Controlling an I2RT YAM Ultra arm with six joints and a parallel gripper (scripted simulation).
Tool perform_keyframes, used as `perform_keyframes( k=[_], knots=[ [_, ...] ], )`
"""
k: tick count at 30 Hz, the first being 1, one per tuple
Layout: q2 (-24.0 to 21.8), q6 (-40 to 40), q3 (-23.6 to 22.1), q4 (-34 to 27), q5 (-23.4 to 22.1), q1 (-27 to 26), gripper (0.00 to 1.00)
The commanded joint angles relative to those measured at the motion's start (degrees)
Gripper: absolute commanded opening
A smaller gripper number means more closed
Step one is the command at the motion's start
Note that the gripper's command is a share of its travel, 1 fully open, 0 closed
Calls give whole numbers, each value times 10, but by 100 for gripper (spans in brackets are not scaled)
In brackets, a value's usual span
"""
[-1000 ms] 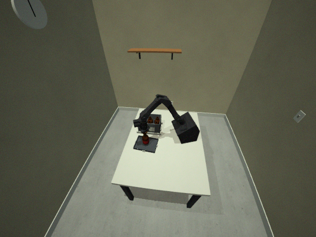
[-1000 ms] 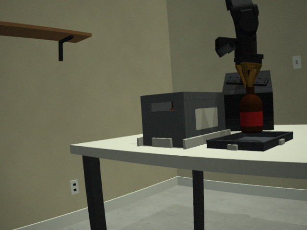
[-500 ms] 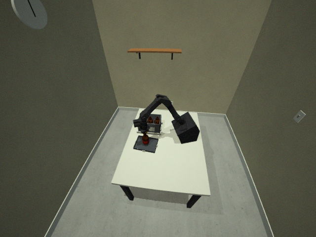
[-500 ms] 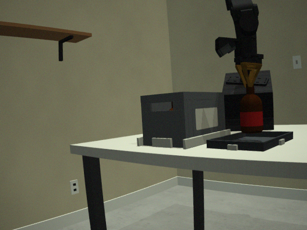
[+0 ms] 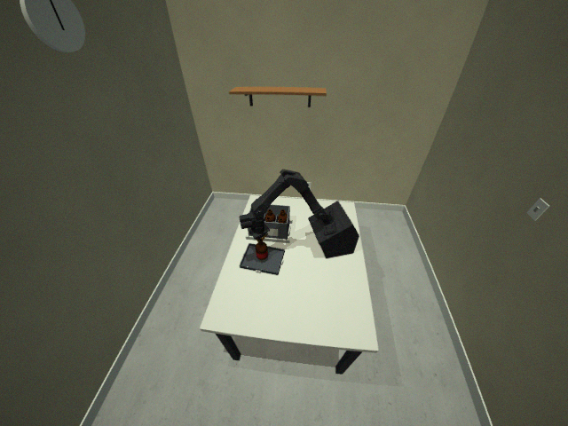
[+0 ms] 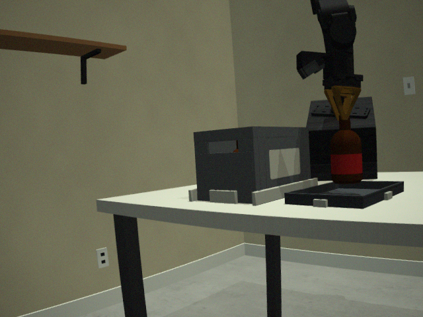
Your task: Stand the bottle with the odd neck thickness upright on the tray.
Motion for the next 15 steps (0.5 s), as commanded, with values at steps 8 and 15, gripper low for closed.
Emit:
perform_keyframes(
  k=[8, 15],
  knots=[
    [-10, -3, 5, 6, 6, -3, 0],
    [1, -2, -10, 12, 6, -1, 0]
  ],
)
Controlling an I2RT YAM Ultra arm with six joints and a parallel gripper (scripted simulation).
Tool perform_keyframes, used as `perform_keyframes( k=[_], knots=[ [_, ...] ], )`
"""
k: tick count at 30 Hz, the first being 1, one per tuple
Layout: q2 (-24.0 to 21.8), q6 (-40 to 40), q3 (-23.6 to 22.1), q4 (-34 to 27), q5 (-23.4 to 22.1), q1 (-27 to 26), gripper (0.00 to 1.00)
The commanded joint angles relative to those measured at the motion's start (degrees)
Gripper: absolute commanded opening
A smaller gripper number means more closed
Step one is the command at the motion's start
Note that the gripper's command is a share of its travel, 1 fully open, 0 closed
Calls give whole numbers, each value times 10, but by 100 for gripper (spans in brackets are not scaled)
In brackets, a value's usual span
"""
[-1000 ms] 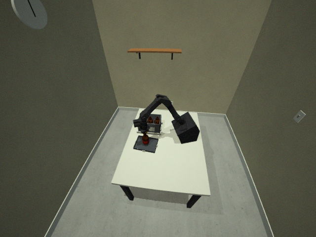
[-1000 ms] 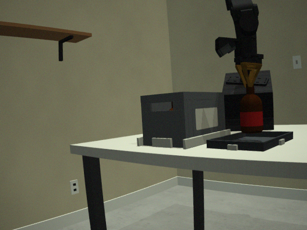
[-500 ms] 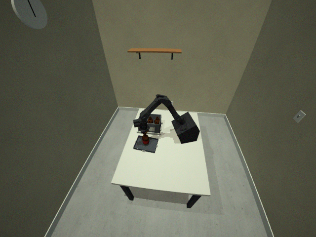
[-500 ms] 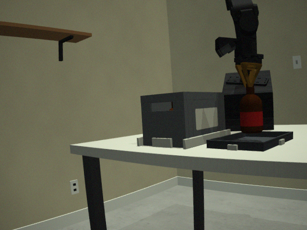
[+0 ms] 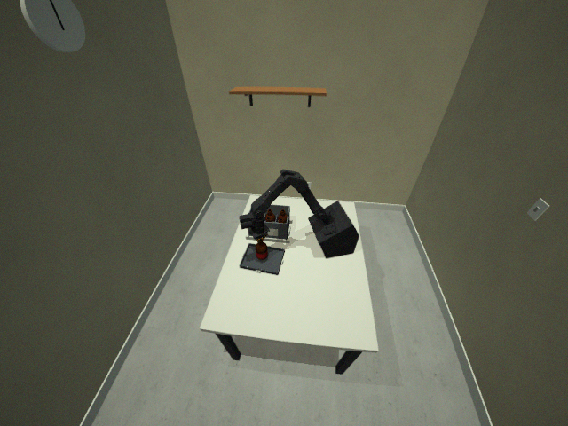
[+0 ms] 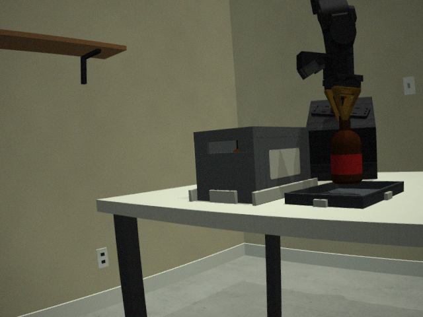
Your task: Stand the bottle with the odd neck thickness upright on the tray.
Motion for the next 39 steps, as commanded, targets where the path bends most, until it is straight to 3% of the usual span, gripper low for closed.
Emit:
perform_keyframes(
  k=[1, 3, 10, 39],
  knots=[
    [0, -2, -10, 11, 6, -1, 0],
    [-15, -2, 11, 7, 7, 0, 0],
    [4, 1, -13, 20, 7, 4, 0],
    [5, 3, -12, 25, 7, 5, 0]
  ],
)
